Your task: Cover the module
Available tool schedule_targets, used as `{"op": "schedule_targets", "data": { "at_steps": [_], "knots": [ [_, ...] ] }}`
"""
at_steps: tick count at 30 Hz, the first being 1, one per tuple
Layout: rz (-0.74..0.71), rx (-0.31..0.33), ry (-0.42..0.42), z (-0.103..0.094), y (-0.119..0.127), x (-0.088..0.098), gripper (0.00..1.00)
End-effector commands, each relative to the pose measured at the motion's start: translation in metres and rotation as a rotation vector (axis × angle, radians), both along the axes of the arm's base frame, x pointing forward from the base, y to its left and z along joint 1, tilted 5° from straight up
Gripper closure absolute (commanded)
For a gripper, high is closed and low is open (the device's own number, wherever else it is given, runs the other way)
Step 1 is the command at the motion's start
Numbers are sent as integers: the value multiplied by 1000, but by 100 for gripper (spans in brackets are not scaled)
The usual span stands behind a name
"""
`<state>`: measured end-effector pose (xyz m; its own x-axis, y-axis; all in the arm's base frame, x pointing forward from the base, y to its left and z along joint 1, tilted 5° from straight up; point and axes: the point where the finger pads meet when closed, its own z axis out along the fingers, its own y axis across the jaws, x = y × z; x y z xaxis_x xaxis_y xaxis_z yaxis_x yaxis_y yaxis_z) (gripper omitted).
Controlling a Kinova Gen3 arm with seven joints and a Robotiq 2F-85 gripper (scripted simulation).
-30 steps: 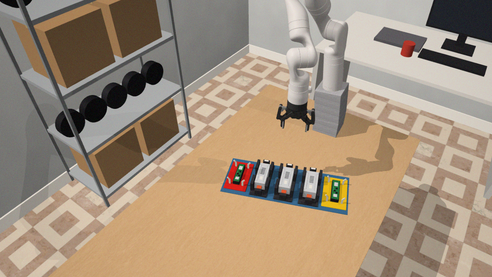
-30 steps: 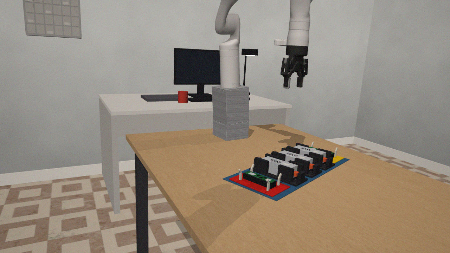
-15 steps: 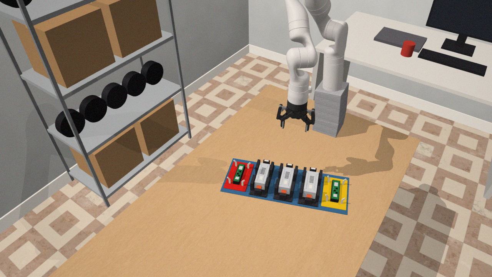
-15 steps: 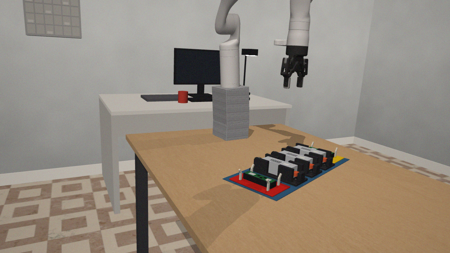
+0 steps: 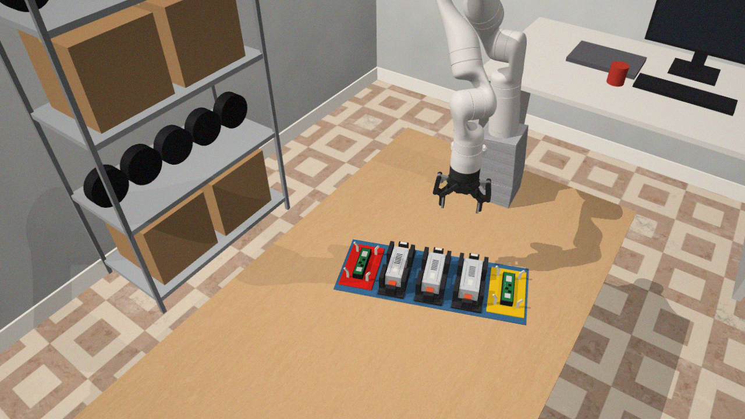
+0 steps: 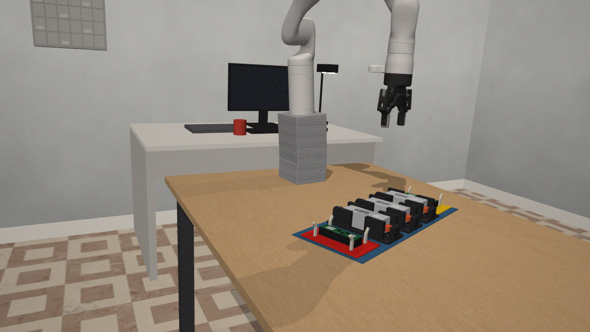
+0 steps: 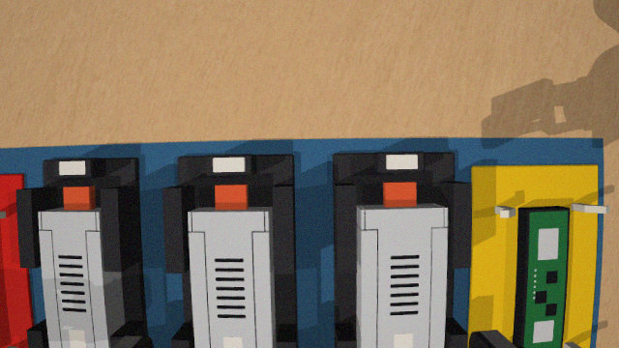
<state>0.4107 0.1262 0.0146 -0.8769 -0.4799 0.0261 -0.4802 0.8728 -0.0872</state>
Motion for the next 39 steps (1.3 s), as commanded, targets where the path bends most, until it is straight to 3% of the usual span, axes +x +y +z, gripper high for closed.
{"op": "schedule_targets", "data": {
  "at_steps": [1, 6, 16, 23, 33, 39],
  "knots": [
    [-1, -1, -4, -4, 5, 0, 0],
    [-1, -1, -4, -4, 5, 0, 0],
    [-1, 0, -4, -46, 46, -14, 0],
    [-1, 0, -4, -46, 46, -14, 0],
    [-1, 0, -4, -88, 87, -27, 0],
    [-1, 0, -4, -88, 87, -27, 0]
  ]
}}
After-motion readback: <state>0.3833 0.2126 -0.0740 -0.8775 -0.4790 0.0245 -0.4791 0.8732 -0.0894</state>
